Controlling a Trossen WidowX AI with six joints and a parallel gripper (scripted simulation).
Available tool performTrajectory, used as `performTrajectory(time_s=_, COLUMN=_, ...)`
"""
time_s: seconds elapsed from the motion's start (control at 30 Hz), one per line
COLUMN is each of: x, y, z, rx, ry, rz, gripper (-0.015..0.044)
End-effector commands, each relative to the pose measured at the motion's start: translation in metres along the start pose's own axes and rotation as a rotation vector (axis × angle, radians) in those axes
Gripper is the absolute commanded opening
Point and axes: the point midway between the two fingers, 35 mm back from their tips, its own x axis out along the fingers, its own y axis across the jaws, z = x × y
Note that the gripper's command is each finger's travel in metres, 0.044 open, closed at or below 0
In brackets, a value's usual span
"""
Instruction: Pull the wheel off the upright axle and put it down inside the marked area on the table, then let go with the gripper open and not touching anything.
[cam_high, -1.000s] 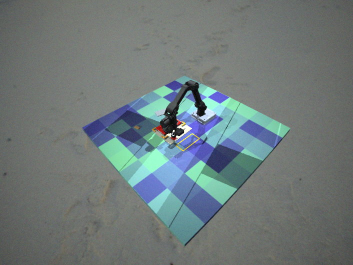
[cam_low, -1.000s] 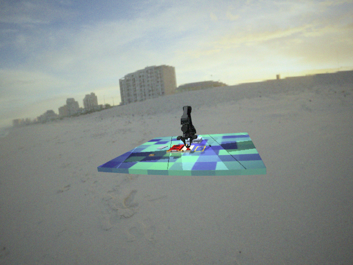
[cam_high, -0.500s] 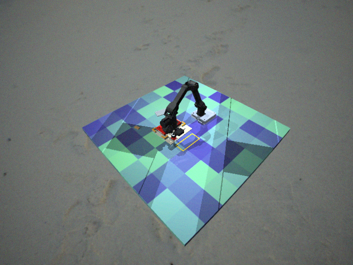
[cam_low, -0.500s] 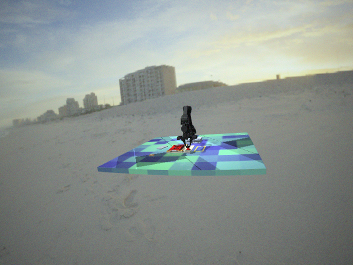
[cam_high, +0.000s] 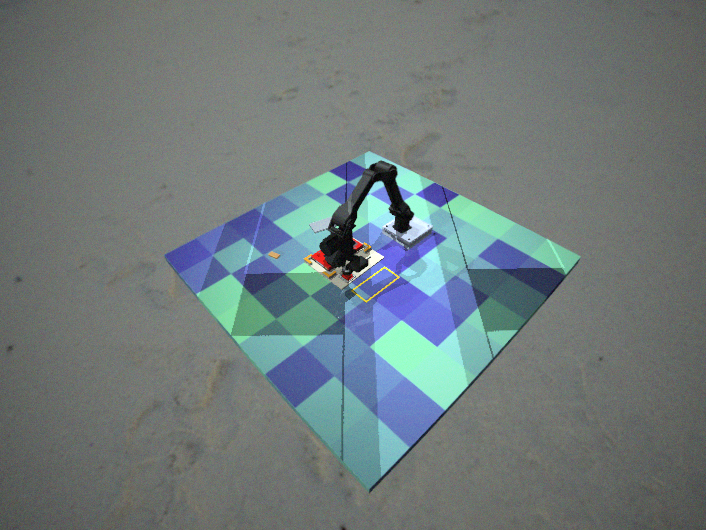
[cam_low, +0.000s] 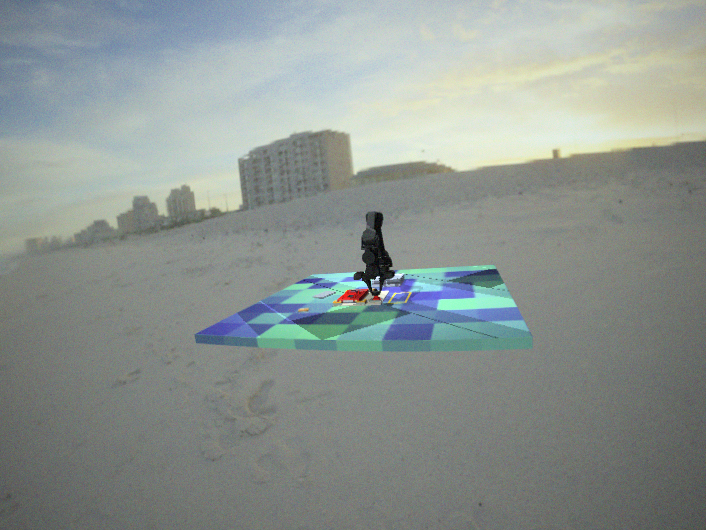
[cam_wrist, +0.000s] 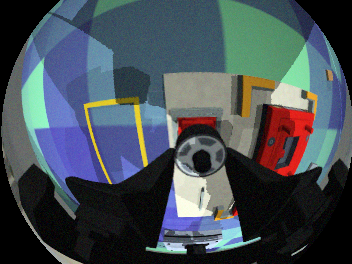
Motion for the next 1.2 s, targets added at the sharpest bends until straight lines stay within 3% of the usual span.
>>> performTrajectory(time_s=0.0, x=-0.011, y=0.000, z=0.000, rx=0.002, ry=-0.012, rz=0.000, gripper=0.0000)
performTrajectory(time_s=1.17, x=-0.022, y=0.000, z=0.000, rx=0.003, ry=-0.017, rz=-0.001, gripper=0.0000)
